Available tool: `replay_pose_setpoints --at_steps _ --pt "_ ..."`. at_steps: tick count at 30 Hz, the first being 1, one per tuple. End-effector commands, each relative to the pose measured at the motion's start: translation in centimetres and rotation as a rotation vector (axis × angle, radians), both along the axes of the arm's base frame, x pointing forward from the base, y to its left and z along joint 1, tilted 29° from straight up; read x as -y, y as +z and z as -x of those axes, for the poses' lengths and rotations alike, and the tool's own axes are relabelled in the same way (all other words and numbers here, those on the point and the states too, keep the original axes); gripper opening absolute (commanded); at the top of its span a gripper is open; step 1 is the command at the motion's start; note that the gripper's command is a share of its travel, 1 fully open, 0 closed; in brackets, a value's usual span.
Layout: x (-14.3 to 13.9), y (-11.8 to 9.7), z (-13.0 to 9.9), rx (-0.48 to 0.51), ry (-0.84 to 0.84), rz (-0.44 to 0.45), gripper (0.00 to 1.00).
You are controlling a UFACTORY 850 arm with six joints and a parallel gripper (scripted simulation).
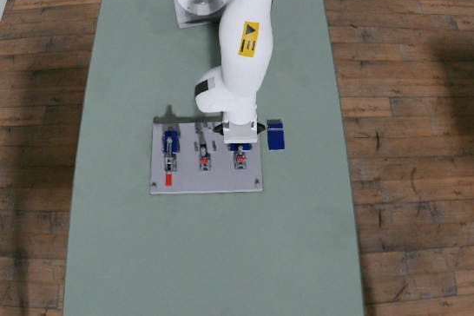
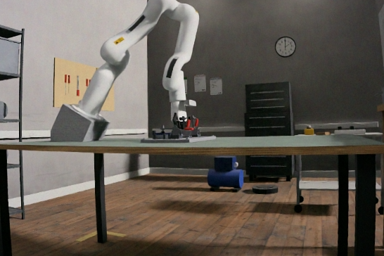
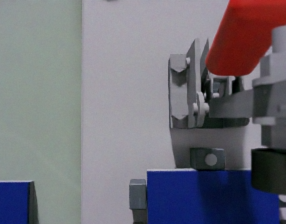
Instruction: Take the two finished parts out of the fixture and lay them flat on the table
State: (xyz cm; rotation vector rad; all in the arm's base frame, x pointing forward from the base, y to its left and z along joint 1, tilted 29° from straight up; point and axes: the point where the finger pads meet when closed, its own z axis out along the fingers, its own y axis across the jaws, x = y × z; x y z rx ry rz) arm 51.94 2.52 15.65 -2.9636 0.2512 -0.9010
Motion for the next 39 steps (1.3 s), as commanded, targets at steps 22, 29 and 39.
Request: replay_pose_setpoints --at_steps 22,29,39 --pt "-0.01 0.09 -0.03 0.001 0.0 0.0 0.0" --pt "-0.01 0.29 0.08 0.001 0.0 0.0 0.0" --pt "-0.01 0.81 0.37 0.001 0.0 0.0 0.0"
